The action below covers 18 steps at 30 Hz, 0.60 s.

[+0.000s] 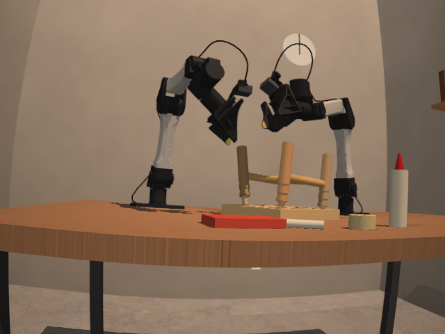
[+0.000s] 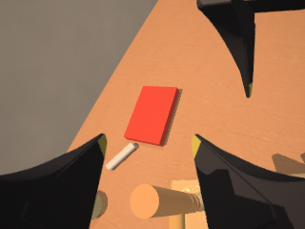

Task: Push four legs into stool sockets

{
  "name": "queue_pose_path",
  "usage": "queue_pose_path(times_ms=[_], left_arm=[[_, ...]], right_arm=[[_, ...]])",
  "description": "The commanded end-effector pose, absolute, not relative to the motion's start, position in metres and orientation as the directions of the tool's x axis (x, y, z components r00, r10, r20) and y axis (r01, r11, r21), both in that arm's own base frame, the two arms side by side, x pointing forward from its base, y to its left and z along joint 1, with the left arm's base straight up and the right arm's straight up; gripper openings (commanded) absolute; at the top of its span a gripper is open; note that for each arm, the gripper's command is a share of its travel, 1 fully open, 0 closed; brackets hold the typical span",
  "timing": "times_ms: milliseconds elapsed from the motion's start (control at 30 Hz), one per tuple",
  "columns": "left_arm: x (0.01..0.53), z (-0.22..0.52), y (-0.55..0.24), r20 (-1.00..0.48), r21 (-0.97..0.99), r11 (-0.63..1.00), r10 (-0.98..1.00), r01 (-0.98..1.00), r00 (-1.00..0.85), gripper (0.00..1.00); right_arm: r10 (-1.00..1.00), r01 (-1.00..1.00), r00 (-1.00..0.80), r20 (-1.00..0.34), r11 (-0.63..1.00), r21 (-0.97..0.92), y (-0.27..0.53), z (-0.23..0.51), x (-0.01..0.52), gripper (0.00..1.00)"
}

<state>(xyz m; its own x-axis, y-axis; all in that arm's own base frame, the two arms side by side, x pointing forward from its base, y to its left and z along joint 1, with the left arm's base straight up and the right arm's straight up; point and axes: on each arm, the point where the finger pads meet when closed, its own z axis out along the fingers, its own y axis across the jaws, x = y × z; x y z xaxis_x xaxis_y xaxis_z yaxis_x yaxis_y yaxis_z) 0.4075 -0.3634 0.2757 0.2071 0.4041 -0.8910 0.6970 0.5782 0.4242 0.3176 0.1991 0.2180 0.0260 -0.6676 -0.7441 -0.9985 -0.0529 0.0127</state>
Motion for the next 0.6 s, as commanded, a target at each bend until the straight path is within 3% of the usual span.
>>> queue_pose_path(times_ms=[0,567], left_arm=[[0.41,0.273,-0.364,-0.919,0.337,0.565,0.372,0.753,0.133,0.74],[0.416,0.25,-0.332,-0.942,0.066,0.581,0.304,0.811,-0.141,0.74]], right_arm=[[-0.607,-0.986,0.079,-0.791,-0.164,0.027,0.212,0.226,0.29,0.74],[-0.389,-0.928,0.138,-0.911,-0.373,0.018,0.247,0.242,0.235,0.74]])
